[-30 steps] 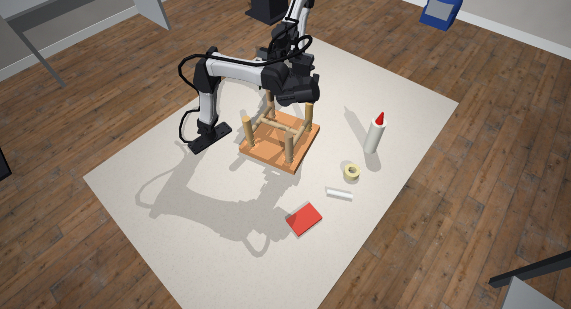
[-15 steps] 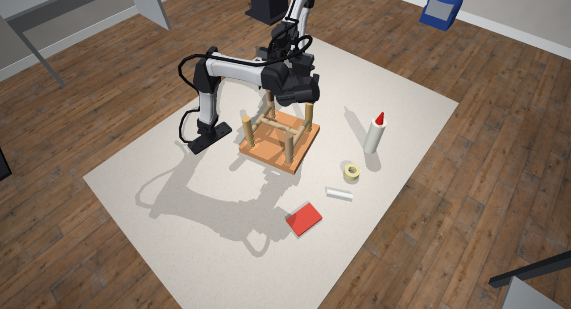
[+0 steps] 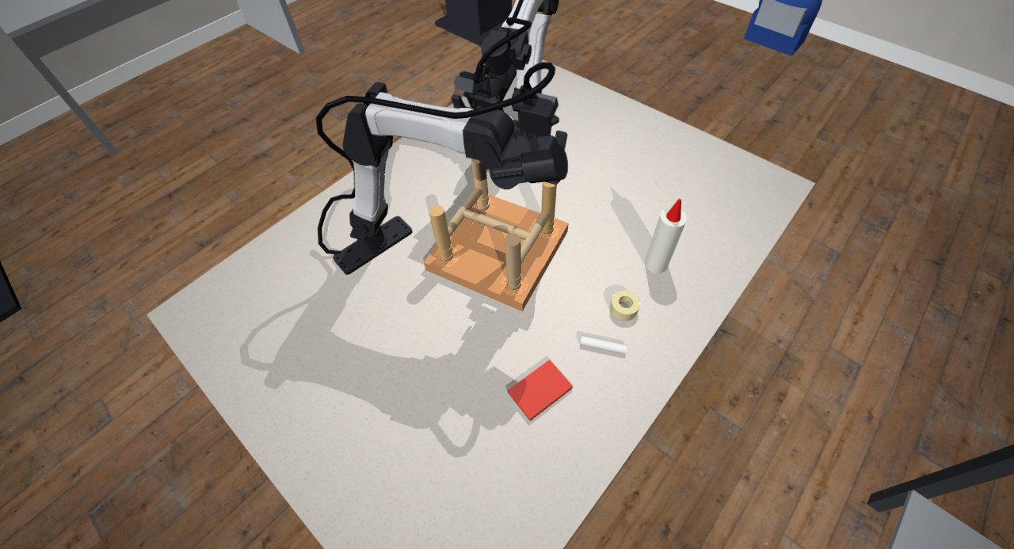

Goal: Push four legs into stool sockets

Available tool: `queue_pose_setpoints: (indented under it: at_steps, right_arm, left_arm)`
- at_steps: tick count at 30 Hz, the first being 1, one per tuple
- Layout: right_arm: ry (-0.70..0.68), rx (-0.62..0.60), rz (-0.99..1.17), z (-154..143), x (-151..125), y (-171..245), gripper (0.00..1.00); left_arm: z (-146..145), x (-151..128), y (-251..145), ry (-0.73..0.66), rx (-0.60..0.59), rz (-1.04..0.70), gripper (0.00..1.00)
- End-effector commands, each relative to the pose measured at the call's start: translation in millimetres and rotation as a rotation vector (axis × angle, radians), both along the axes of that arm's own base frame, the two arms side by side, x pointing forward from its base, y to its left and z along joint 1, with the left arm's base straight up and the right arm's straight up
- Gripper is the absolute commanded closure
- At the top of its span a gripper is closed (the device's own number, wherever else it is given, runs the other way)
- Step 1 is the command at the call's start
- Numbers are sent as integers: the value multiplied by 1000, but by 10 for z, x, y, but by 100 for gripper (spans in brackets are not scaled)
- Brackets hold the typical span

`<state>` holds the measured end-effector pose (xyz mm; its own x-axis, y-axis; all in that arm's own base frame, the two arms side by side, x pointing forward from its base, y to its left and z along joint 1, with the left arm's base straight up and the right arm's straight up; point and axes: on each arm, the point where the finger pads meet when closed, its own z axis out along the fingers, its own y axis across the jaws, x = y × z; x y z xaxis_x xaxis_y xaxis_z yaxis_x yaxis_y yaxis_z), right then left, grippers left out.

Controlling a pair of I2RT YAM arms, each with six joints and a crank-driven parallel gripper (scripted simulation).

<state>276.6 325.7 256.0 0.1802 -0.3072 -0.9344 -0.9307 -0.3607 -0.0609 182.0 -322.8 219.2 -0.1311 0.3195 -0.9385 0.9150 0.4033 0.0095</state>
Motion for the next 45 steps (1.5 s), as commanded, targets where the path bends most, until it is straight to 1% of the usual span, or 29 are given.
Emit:
queue_pose_setpoints:
  at_steps: [1, 2, 4, 7, 8, 9, 10, 13, 16, 17, 18, 20, 21, 22, 25, 27, 29, 30, 32, 33, 34, 37, 40, 42, 43, 45]
  right_arm:
    - [-36, 25, 1, 92, 24, 4, 26]
    - [-36, 25, 1, 92, 24, 4, 26]
    - [-36, 25, 1, 92, 24, 4, 26]
    - [-36, 25, 1, 92, 24, 4, 26]
    - [-36, 25, 1, 92, 24, 4, 26]
    - [-36, 25, 1, 92, 24, 4, 26]
    - [-36, 25, 1, 92, 24, 4, 26]
    - [-36, 25, 1, 92, 24, 4, 26]
    - [-22, 16, 1, 58, 12, 4, 26]
    - [-25, 0, -28, 53, 26, -76, 26]
    - [-33, -3, -36, 60, 55, -76, 26]
    - [-42, -16, -61, 52, 99, -99, 26]
    - [-46, -25, -77, 40, 131, -118, 26]
    - [-51, -34, -96, 37, 162, -143, 26]
    - [-73, -62, -170, 37, 278, -242, 26]
    - [-90, -83, -236, 43, 374, -332, 26]
    - [-104, -103, -310, 43, 474, -430, 26]
    - [-109, -111, -342, 44, 516, -476, 26]
    - [-109, -111, -342, 44, 516, -476, 26]
    - [-115, -116, -368, 52, 538, -504, 26]
    - [-119, -121, -398, 57, 572, -554, 100]
    - [-135, -132, -506, 98, 700, -731, 100]
    - [-150, -136, -610, 143, 807, -892, 100]
    - [-157, -135, -680, 177, 871, -1001, 100]
    - [-161, -134, -715, 194, 901, -1052, 100]
    - [-167, -129, -788, 233, 963, -1172, 100]
  left_arm:
    - [60, -18, -11, 32, 33, -7, 26]
    - [137, -23, -2, 27, 24, -7, 26]
    - [155, -9, -24, 37, 41, -7, 26]
    - [350, -42, 26, -9, -30, -8, 26]
    - [183, -31, 10, 11, 1, -7, 26]
    - [170, -24, 3, 7, -5, -7, 26]
    - [258, -42, 32, -5, -23, -6, 26]
    - [314, -40, 32, -7, -26, -6, 26]
    - [305, -5, -6, -8, -20, -2, 26]
    - [509, 72, 48, -40, -68, 33, 100]
    - [528, 79, 57, -43, -73, 37, 100]
    - [362, 161, 21, -19, -35, 51, 100]
    - [344, 182, 50, -18, -34, 61, 100]
    - [440, 217, 70, -31, -54, 73, 100]
    - [587, 320, 190, -57, -90, 120, 100]
    - [550, 467, 220, -52, -81, 159, 100]
    - [585, 574, 318, -60, -92, 201, 100]
    - [647, 617, 369, -71, -105, 219, 100]
    - [647, 617, 369, -71, -105, 219, 100]
    - [613, 674, 389, -64, -99, 232, 100]
    - [737, 668, 445, -82, -127, 233, 100]
    - [653, 916, 563, -76, -106, 319, 100]
    - [866, 1008, 762, -117, -151, 379, 100]
    - [826, 1155, 825, -110, -140, 419, 100]
    - [758, 1227, 861, -101, -128, 440, 100]
    - [890, 1278, 998, -128, -155, 480, 100]
